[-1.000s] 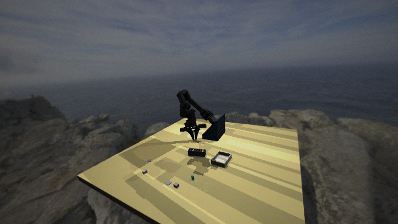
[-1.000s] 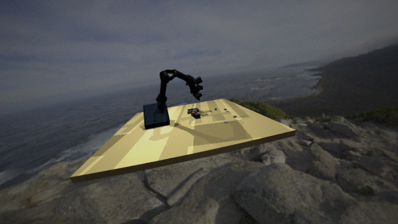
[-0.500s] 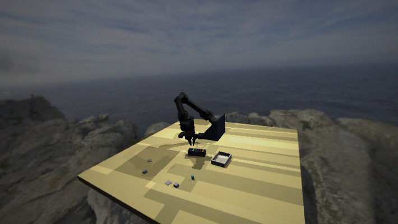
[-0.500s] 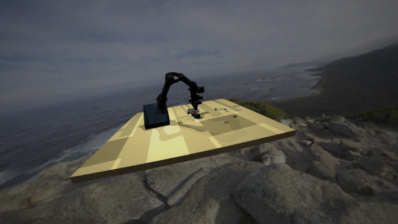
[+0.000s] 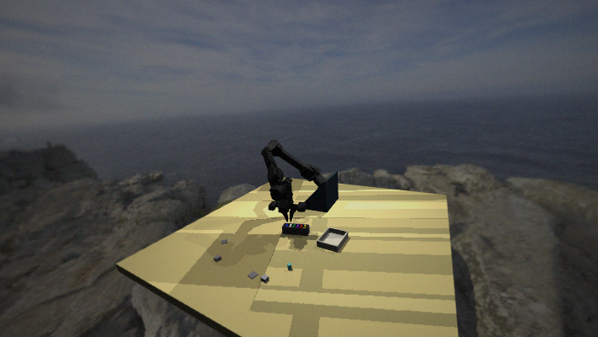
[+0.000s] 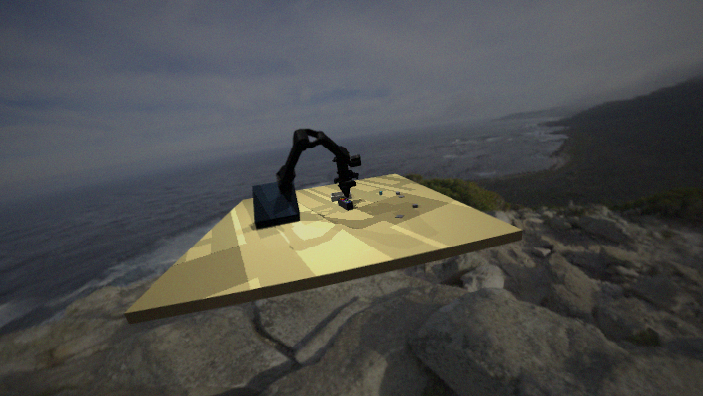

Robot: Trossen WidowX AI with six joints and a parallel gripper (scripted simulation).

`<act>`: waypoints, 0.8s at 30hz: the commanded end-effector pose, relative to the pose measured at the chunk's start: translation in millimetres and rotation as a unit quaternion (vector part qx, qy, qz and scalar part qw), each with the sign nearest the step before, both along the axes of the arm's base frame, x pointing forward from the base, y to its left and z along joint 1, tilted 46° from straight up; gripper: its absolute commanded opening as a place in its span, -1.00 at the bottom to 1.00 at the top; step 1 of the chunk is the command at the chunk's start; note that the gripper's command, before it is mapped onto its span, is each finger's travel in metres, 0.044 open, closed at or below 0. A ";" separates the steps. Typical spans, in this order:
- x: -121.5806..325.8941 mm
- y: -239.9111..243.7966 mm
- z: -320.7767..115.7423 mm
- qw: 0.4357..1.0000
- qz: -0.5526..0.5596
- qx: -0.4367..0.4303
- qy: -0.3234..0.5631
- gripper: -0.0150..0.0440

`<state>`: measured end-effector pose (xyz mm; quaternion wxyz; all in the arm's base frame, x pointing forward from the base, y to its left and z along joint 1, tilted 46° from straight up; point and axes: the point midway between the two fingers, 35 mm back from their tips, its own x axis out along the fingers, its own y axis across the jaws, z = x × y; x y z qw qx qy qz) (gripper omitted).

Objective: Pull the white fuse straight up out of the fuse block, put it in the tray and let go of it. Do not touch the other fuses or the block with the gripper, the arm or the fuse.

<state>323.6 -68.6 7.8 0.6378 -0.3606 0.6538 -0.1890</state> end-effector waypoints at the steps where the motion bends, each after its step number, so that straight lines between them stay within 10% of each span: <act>1: -1.2 -3.1 -4.1 1.000 0.002 -0.002 0.005 -0.25; 24: -1.4 -12.8 -15.2 1.000 0.002 -0.003 0.005 -0.25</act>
